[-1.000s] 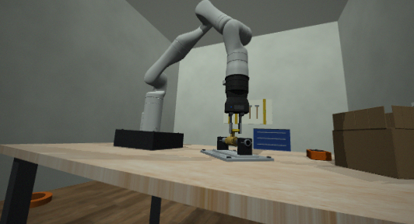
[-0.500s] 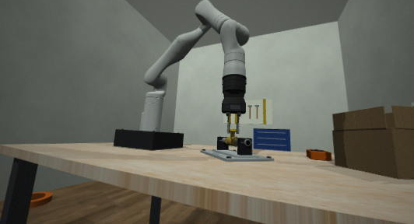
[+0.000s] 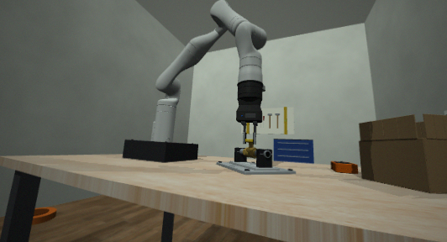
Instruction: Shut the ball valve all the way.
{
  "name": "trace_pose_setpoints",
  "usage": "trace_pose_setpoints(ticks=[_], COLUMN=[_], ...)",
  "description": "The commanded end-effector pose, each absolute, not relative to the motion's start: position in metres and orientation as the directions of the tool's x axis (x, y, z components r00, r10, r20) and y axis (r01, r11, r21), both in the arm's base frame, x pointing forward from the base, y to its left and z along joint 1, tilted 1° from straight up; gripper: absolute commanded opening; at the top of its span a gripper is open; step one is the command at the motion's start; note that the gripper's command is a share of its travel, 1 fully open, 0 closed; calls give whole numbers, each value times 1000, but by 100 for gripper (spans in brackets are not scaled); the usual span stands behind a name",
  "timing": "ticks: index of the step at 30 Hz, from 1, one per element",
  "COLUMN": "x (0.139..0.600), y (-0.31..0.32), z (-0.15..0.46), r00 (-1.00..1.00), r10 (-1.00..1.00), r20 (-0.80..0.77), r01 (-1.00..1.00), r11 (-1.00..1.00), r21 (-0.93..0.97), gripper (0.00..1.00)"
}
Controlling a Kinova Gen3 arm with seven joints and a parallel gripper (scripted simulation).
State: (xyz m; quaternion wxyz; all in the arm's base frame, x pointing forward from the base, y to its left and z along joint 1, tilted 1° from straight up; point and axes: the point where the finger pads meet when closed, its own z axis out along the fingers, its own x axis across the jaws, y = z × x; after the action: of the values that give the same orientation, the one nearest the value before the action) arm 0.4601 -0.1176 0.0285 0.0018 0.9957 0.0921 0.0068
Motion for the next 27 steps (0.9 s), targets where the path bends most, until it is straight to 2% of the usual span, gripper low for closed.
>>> trace_pose_setpoints(ticks=[1,27], x=[458,448], y=[-118,-119], z=[29,29], r00=[987,1000], r10=[162,21], r20=[14,14], r01=[162,21], r11=[-987,-1000], r21=[5,3], gripper=[0,0])
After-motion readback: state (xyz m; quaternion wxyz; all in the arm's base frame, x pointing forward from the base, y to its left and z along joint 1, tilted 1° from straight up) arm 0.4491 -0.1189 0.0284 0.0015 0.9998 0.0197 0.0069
